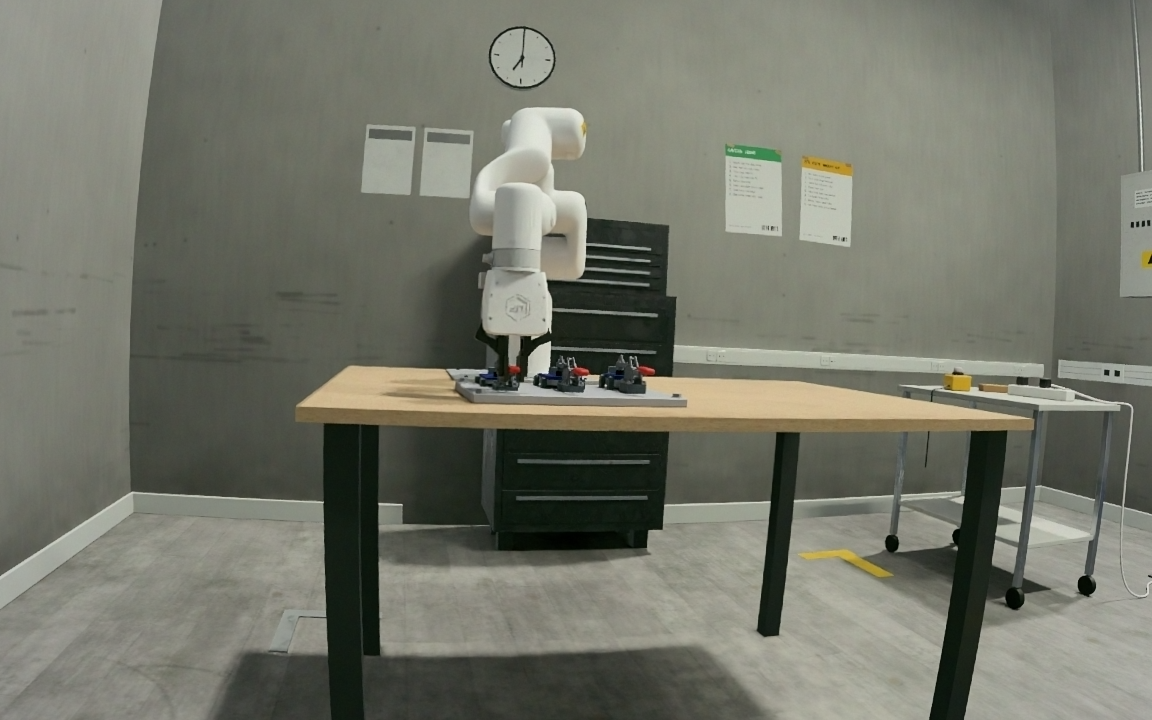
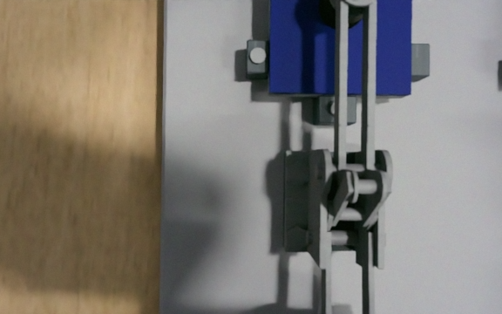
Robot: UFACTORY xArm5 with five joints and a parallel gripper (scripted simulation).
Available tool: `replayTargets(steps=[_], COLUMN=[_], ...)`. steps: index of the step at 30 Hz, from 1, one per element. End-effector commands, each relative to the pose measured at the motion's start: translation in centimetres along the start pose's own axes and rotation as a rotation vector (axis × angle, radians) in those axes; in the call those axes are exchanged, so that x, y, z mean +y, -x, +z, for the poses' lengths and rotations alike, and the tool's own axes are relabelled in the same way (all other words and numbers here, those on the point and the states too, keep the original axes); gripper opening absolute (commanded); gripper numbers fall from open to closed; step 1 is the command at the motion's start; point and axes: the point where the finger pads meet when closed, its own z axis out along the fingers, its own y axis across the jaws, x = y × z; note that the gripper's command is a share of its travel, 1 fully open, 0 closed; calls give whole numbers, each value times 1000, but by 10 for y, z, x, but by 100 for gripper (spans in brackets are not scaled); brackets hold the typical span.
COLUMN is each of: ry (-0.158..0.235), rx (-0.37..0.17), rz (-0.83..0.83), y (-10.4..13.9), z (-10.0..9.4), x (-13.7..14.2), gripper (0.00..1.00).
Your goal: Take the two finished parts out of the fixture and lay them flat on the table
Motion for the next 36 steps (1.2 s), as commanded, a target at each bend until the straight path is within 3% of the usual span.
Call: replayTargets(steps=[1, 36], ry=[-2, -2], rx=[-6, -6], rz=[1, 1], y=[1, -15], z=[-4, -23], x=[-1, -1], gripper=[0, 0])
